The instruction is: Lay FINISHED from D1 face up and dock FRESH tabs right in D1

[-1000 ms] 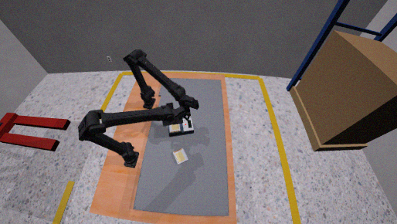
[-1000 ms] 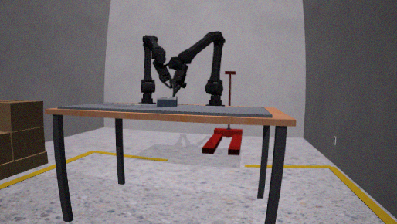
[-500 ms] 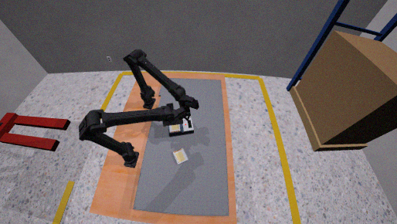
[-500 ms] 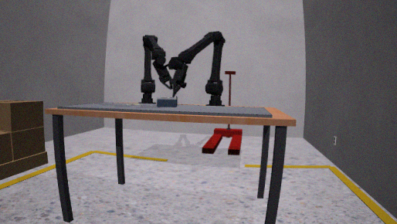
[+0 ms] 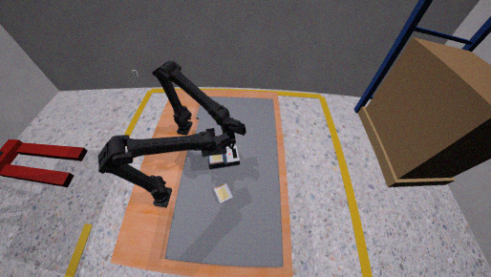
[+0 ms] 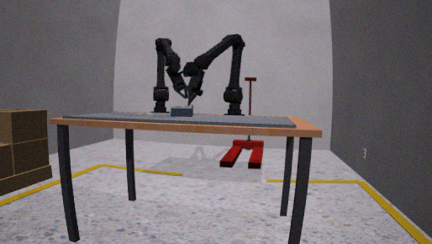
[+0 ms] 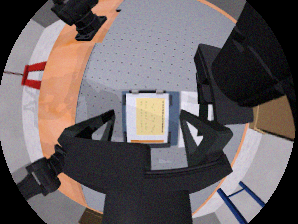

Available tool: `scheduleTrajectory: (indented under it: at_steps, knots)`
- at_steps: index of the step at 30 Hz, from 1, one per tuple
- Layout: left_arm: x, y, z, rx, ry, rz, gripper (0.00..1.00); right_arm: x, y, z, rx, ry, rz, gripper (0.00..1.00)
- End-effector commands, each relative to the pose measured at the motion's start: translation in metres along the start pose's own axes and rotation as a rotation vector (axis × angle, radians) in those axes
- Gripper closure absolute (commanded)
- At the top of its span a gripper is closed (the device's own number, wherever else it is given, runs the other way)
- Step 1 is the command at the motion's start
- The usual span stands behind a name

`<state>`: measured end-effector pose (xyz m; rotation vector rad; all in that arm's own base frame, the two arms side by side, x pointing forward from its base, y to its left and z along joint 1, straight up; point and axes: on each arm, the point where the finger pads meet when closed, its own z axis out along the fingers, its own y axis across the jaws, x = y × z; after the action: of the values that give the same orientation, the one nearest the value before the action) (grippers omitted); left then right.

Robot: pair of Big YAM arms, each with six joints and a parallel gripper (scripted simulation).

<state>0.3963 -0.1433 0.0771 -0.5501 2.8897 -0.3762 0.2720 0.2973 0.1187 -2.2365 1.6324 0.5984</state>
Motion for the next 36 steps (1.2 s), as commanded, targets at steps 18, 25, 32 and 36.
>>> scheduleTrajectory:
  at_steps: [18, 25, 32, 36]
  knots:
    - [0.029, 0.038, 0.044, -0.097, 0.099, -0.031, 1.0, 0.007, -0.002, 0.014, -0.004, 0.003, 0.006, 0.02]
    - [0.029, 0.038, 0.044, -0.097, 0.099, -0.031, 1.0, 0.007, -0.002, 0.014, -0.004, 0.003, 0.006, 0.02]
    - [0.029, 0.038, 0.044, -0.097, 0.099, -0.031, 1.0, 0.009, -0.003, 0.018, -0.007, 0.004, 0.008, 0.02]
    - [0.029, 0.038, 0.044, -0.097, 0.099, -0.031, 1.0, 0.011, -0.003, 0.021, -0.007, 0.004, 0.008, 0.02]
